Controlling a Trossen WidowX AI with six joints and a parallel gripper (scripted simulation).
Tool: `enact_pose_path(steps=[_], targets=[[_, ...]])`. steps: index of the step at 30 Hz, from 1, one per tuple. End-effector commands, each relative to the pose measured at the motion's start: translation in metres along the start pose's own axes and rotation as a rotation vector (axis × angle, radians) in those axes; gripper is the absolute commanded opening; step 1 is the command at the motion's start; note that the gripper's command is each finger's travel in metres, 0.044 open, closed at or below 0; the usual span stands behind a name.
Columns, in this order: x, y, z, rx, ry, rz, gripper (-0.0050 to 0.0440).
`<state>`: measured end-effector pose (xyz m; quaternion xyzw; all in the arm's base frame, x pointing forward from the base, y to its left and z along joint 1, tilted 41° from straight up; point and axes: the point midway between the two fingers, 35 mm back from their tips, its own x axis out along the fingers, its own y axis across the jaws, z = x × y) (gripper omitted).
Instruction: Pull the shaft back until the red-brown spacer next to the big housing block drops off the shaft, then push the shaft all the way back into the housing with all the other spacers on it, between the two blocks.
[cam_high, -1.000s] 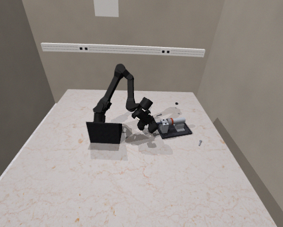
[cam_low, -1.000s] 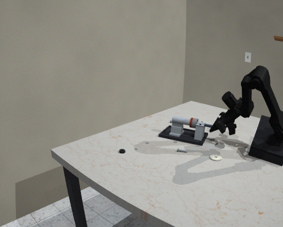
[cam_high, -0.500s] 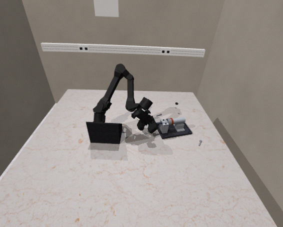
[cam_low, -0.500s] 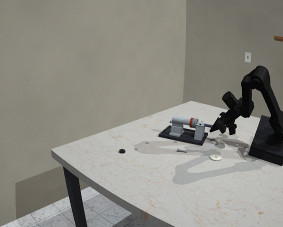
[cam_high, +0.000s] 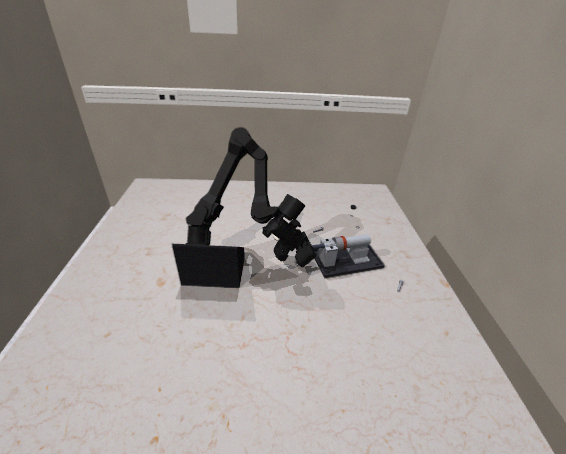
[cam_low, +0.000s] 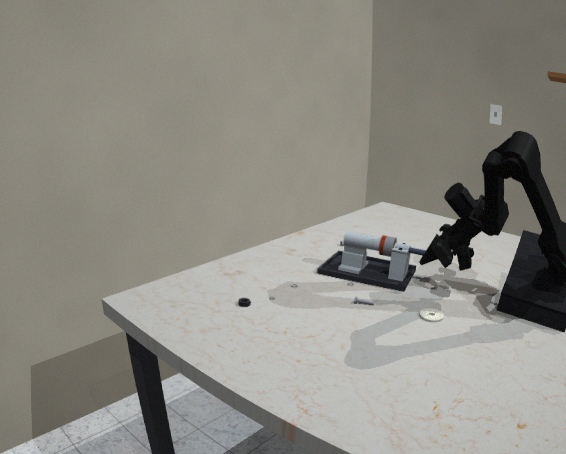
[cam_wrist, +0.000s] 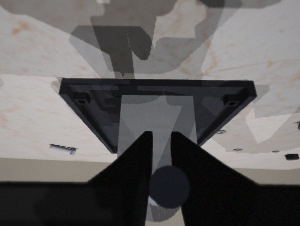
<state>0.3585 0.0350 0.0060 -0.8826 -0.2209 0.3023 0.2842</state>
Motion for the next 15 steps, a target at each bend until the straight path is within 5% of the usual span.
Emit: enact_pose_path(steps=[1,15], targets=[[-0.0034,-0.0033,-0.0069,-0.022,0.019,-0.007,-0.0050],[-0.0042,-0.0033,-0.0060,-0.022,0.019,-0.007,-0.0050]])
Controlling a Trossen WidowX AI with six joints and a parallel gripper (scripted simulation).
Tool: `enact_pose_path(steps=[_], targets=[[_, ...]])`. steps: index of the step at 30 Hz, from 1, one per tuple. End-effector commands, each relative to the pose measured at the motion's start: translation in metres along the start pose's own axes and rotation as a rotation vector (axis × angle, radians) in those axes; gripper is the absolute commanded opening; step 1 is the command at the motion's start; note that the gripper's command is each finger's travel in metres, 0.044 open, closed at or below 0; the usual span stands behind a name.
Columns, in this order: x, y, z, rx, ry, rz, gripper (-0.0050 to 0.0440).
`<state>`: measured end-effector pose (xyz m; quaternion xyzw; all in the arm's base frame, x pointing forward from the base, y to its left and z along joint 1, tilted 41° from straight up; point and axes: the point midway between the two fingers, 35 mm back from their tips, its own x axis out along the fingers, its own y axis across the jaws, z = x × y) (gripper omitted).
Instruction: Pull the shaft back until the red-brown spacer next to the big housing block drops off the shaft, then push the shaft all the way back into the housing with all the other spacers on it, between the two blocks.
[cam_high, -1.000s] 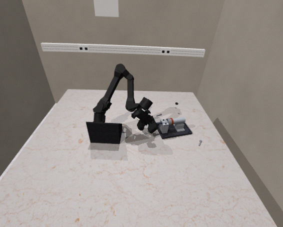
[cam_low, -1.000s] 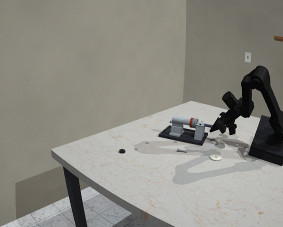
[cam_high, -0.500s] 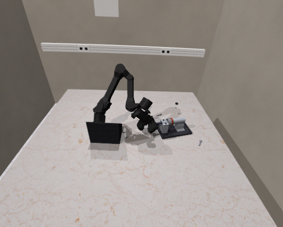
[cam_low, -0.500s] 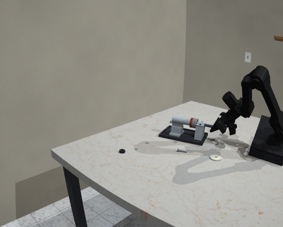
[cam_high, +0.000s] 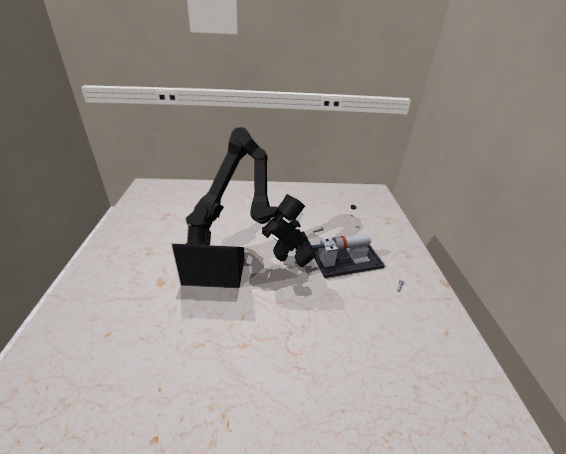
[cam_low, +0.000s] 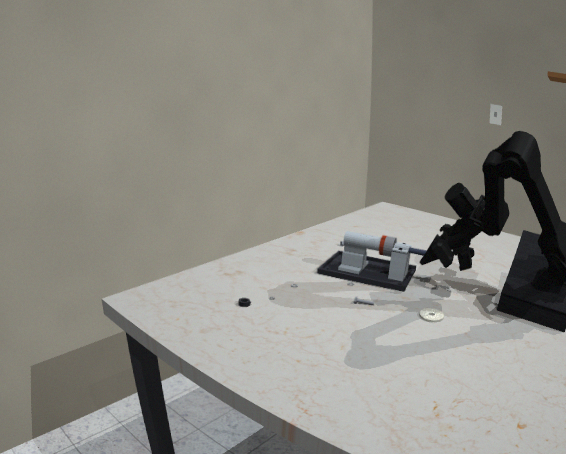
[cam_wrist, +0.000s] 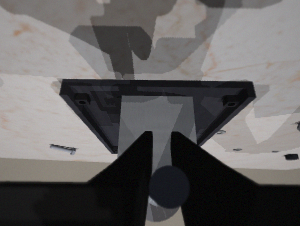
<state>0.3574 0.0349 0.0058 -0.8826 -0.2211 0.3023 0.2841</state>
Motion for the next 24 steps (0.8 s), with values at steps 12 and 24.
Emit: enact_pose_path(steps=[12,24], targets=[[-0.0040,-0.0033,-0.0062,-0.022,0.019,-0.007,-0.0050],[-0.0047,-0.0032,-0.0055,-0.022,0.019,-0.007,-0.0050]])
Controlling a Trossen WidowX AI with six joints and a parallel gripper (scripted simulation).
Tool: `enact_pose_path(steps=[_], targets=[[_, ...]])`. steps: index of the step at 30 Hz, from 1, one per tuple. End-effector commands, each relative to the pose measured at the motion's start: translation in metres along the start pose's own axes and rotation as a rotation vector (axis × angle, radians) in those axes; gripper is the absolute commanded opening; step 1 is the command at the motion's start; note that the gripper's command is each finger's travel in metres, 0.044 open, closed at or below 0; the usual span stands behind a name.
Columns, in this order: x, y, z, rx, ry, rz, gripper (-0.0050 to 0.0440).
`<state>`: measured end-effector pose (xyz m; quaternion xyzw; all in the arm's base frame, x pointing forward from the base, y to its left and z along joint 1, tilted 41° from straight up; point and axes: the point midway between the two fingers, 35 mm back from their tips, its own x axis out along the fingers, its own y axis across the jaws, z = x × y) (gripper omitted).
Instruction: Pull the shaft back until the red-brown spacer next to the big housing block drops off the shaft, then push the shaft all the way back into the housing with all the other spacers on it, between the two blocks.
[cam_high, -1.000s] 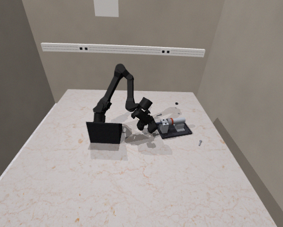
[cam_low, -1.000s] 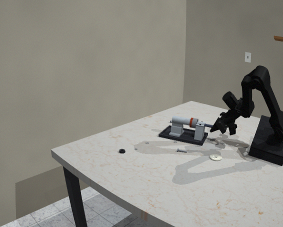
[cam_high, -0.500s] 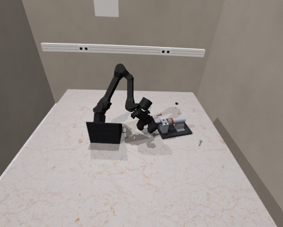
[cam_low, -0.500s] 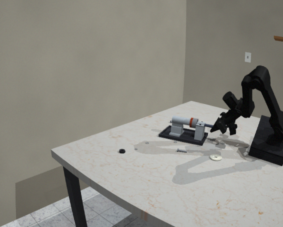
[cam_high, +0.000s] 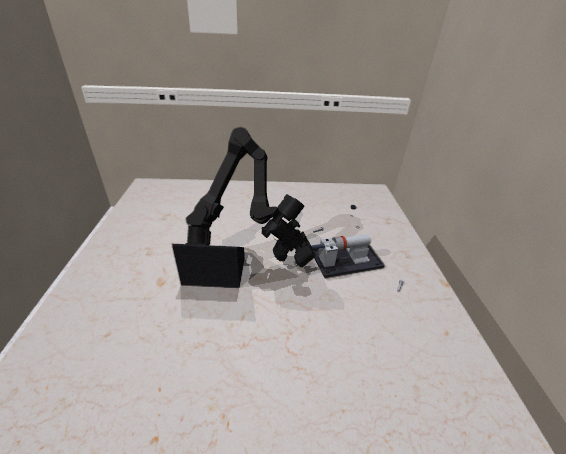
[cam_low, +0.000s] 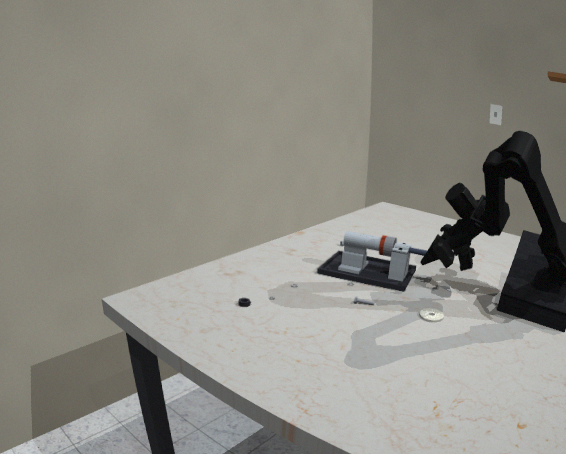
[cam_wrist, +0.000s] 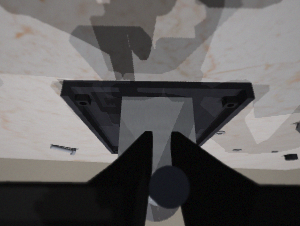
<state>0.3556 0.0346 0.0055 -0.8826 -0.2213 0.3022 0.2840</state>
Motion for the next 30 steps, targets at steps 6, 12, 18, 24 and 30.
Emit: enact_pose_path(steps=[6,12,18,24,30], targets=[[-0.0038,-0.0033,-0.0065,-0.022,0.019,-0.007,-0.0050],[-0.0024,-0.0016,-0.0058,-0.016,0.017,-0.003,-0.0050],[-0.0027,-0.0016,-0.0055,-0.016,0.017,-0.004,-0.0050],[-0.0051,-0.0030,-0.0054,-0.022,0.020,-0.007,-0.0050],[-0.0049,-0.0033,-0.0054,-0.023,0.020,-0.007,-0.0050]])
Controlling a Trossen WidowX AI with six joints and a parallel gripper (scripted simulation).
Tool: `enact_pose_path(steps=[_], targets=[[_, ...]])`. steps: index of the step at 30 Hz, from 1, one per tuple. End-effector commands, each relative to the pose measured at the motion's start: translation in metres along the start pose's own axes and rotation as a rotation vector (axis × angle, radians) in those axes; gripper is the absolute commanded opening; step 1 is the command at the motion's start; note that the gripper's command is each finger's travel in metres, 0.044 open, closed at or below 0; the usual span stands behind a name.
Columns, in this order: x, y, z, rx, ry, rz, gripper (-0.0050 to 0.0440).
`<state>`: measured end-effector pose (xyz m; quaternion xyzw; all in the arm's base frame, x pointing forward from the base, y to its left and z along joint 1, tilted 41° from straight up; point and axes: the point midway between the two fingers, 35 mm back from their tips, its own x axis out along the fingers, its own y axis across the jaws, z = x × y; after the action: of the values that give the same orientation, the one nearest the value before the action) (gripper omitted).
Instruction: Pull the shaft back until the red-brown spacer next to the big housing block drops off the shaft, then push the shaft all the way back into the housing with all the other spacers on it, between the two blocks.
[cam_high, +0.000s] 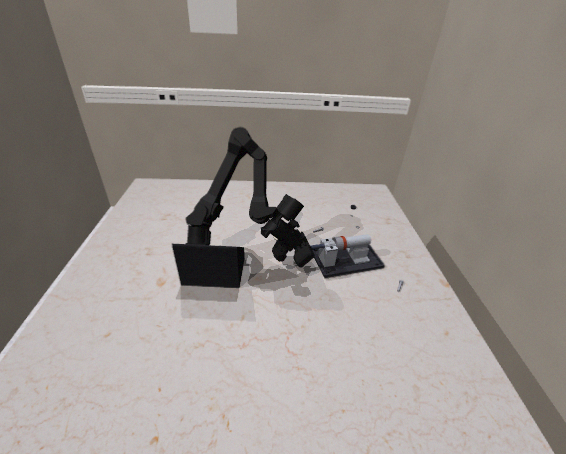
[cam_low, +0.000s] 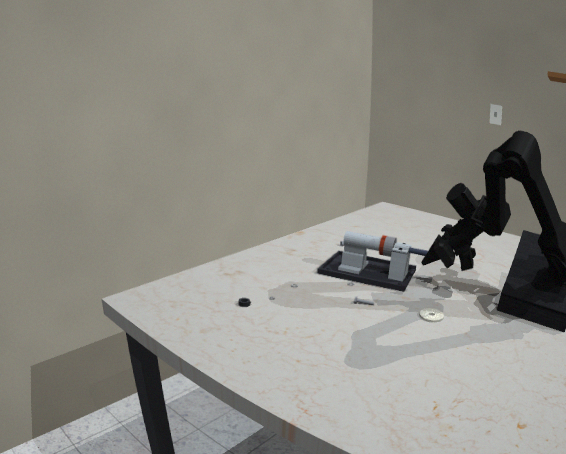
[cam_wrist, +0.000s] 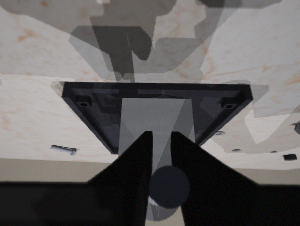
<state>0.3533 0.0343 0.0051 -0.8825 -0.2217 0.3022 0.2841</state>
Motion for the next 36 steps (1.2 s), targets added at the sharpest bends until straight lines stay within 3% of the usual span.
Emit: enact_pose_path(steps=[1,36], targets=[[-0.0032,-0.0032,-0.0070,-0.023,0.020,-0.006,-0.0050],[-0.0036,-0.0015,-0.0046,-0.016,0.017,-0.003,-0.0050]])
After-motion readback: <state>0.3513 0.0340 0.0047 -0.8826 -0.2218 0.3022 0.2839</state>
